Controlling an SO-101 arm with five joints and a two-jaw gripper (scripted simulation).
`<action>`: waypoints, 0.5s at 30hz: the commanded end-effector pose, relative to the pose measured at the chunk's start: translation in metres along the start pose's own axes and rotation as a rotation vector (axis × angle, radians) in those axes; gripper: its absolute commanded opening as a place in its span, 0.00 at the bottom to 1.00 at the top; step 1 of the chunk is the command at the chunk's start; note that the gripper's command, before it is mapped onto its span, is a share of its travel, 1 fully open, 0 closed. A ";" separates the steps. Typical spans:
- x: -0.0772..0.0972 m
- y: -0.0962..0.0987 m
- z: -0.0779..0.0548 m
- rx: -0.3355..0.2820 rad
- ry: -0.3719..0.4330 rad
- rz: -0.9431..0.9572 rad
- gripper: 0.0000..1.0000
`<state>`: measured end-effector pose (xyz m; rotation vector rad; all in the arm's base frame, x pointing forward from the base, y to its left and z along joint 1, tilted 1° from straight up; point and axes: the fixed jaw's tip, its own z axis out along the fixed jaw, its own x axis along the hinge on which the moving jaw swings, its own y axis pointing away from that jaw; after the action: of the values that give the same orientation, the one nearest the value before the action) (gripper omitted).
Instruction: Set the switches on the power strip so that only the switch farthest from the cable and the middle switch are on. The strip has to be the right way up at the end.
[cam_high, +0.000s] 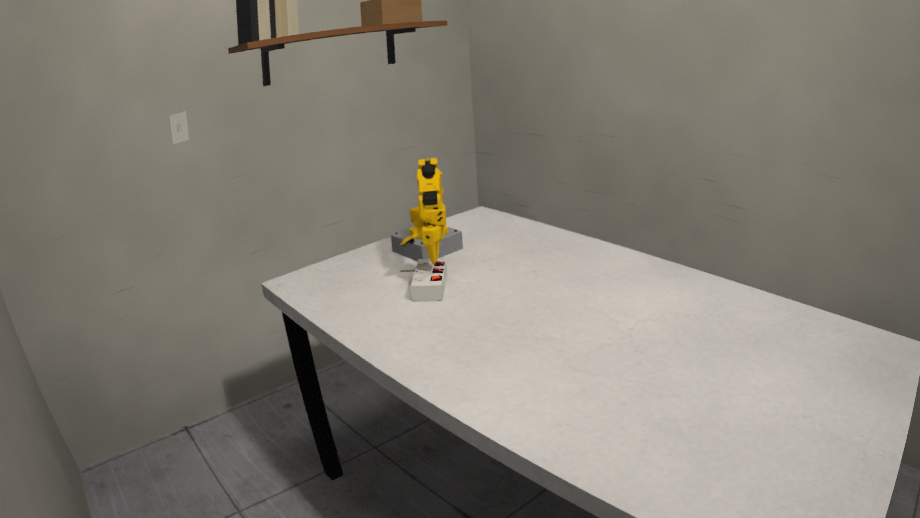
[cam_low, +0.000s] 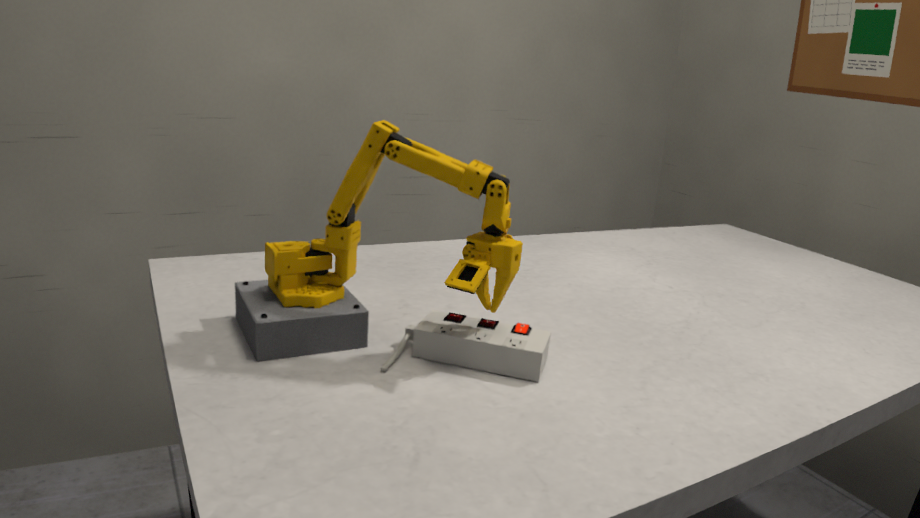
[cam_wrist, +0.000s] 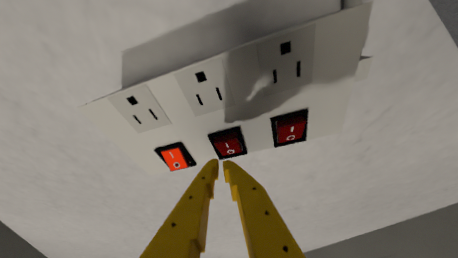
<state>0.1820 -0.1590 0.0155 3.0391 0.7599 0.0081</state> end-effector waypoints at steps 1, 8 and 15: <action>0.002 -0.002 0.001 0.001 0.001 -0.015 0.00; 0.002 -0.002 0.004 0.001 0.001 -0.015 0.00; 0.002 -0.002 0.007 0.001 0.001 -0.015 0.00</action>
<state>0.1830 -0.1598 0.0129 3.0290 0.7574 0.0196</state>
